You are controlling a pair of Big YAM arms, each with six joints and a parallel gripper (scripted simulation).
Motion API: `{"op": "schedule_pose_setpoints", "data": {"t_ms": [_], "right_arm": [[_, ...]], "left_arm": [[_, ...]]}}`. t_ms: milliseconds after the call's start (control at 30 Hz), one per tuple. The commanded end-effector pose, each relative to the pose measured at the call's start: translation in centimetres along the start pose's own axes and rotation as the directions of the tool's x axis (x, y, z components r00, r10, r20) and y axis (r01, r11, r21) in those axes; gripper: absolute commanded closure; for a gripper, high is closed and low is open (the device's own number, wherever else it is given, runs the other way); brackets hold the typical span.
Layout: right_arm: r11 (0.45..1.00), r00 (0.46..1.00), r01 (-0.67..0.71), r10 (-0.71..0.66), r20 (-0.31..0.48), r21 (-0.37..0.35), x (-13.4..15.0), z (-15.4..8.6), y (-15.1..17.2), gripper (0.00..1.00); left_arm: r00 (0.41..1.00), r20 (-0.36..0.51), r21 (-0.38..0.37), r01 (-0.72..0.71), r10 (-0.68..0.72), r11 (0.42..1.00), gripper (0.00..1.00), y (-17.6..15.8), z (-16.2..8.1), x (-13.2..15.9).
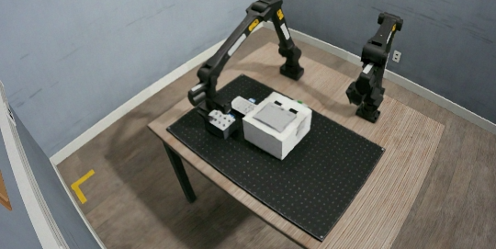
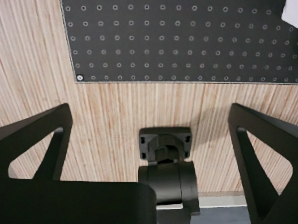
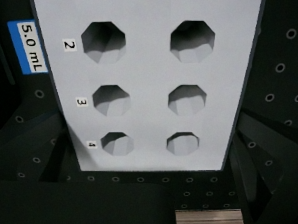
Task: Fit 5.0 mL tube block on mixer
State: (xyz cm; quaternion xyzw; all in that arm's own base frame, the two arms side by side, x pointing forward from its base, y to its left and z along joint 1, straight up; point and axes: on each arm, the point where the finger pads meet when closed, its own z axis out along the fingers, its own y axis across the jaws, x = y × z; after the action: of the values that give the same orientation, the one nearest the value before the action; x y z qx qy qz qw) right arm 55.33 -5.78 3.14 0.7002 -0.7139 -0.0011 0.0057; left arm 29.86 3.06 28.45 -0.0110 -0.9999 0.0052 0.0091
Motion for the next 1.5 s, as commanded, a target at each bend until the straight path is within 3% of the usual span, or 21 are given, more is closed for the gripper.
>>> {"op": "schedule_pose_setpoints", "data": {"t_ms": [0, 500, 967, 1467], "right_arm": [[1.0, 1.0, -0.001, 0.001, 0.0, -0.014, 0.3, 0.9, 0.2, 1.0], [1.0, 1.0, -0.001, 0.001, 0.0, -0.014, 0.3, 0.9, 0.2, 1.0], [0.999, 1.0, 0.024, -0.024, 0.003, 0.042, 0.2, -2.8, -1.3, 1.0], [0.998, 1.0, -0.001, 0.001, 0.003, 0.055, 0.3, -4.0, -1.6, 1.0]], "left_arm": [[0.999, 0.049, -0.004, 0.018, -0.018, 1.0, 0.0, 0.3, -2.7, -1.2], [0.999, 0.039, -0.003, 0.018, -0.018, 1.0, 0.0, 0.3, -2.3, -1.0], [1.0, -0.015, 0.002, 0.019, -0.019, 1.0, 0.0, 0.2, -0.2, 0.1], [1.0, -0.023, 0.003, 0.02, -0.02, 1.0, 0.0, 0.2, 0.2, 0.3]]}}
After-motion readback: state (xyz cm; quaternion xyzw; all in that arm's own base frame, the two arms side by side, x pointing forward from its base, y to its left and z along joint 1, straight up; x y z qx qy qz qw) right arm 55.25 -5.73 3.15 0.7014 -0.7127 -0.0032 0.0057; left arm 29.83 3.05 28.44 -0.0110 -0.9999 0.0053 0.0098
